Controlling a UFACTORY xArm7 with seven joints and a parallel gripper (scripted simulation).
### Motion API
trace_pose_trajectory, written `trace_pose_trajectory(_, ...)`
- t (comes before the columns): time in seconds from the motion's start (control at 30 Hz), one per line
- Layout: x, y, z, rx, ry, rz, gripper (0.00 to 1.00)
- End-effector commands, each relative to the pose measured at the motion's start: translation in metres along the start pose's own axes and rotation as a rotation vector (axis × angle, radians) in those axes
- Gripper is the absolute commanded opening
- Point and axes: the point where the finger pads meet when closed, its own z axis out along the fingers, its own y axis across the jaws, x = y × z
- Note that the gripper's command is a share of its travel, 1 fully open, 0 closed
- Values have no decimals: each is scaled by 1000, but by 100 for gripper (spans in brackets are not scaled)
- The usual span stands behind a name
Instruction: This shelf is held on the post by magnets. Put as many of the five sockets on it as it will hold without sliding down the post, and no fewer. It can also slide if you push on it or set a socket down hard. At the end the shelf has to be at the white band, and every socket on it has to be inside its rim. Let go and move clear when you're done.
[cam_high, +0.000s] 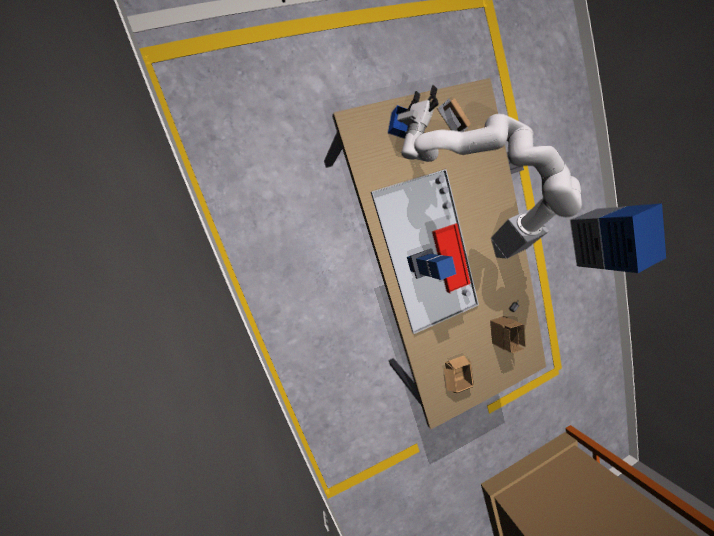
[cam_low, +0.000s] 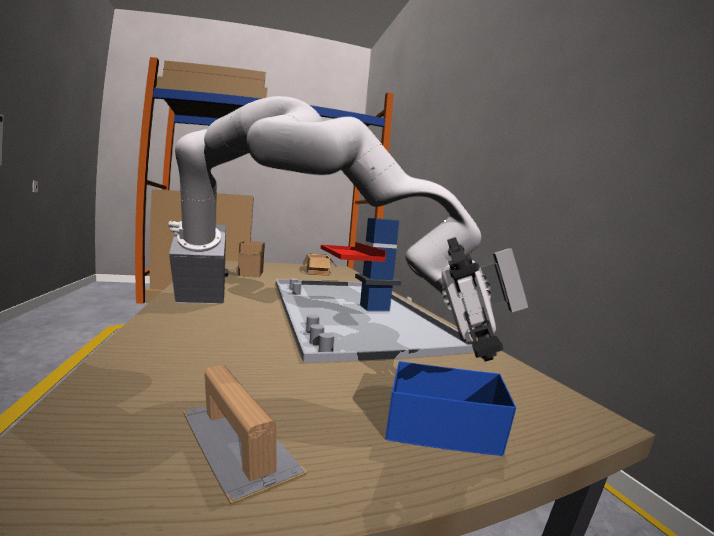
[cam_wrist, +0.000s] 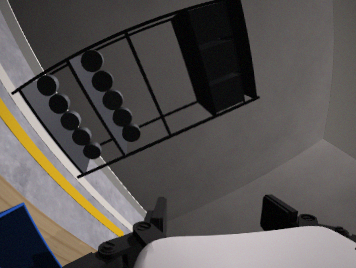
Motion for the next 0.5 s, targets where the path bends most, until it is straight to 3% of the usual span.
trace_pose_trajectory(0.0,-13,17,-26,68,-37,28,100)
trace_pose_trajectory(0.1,-22,25,-40,95,-61,38,100)
trace_pose_trajectory(0.2,-42,45,-75,160,-118,60,100)
trace_pose_trajectory(0.27,-42,45,-75,160,-118,60,100)
trace_pose_trajectory(0.3,-55,57,-95,204,-160,77,100)
trace_pose_trajectory(0.37,-55,57,-95,204,-160,77,100)
trace_pose_trajectory(0.4,-70,70,-118,252,-204,95,100)
trace_pose_trajectory(0.43,-70,70,-118,252,-204,95,100)
trace_pose_trajectory(0.47,-87,85,-142,302,-252,114,100)
